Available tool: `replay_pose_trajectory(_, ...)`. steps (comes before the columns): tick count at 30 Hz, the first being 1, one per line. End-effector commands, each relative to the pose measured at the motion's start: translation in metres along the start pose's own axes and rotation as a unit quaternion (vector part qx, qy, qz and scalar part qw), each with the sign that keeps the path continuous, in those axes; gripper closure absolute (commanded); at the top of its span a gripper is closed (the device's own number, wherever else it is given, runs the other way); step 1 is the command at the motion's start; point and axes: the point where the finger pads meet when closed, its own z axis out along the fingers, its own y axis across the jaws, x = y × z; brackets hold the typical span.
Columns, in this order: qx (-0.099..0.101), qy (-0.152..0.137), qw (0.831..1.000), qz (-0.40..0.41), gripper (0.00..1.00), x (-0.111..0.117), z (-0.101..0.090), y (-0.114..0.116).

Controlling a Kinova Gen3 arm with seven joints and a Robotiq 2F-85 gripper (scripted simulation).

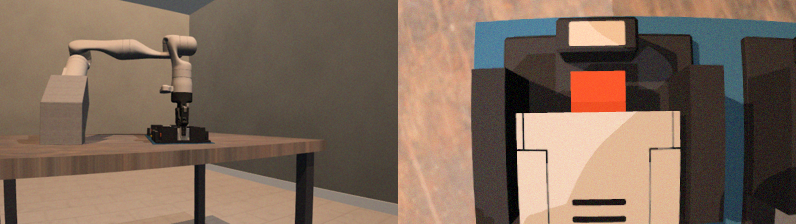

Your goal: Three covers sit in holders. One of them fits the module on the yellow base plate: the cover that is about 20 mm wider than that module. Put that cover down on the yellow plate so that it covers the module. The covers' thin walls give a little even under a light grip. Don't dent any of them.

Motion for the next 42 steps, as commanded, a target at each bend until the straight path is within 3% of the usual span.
replay_pose_trajectory(1, 0.0, -0.001, 1.0, 0.0, 1.0, -0.001, -0.001, 0.0)
replay_pose_trajectory(34, 0.0, -0.001, 1.0, 0.0, 1.0, -0.001, -0.001, 0.0)
replay_pose_trajectory(42, 0.0, -0.001, 1.0, 0.0, 1.0, -0.001, -0.025, 0.0)
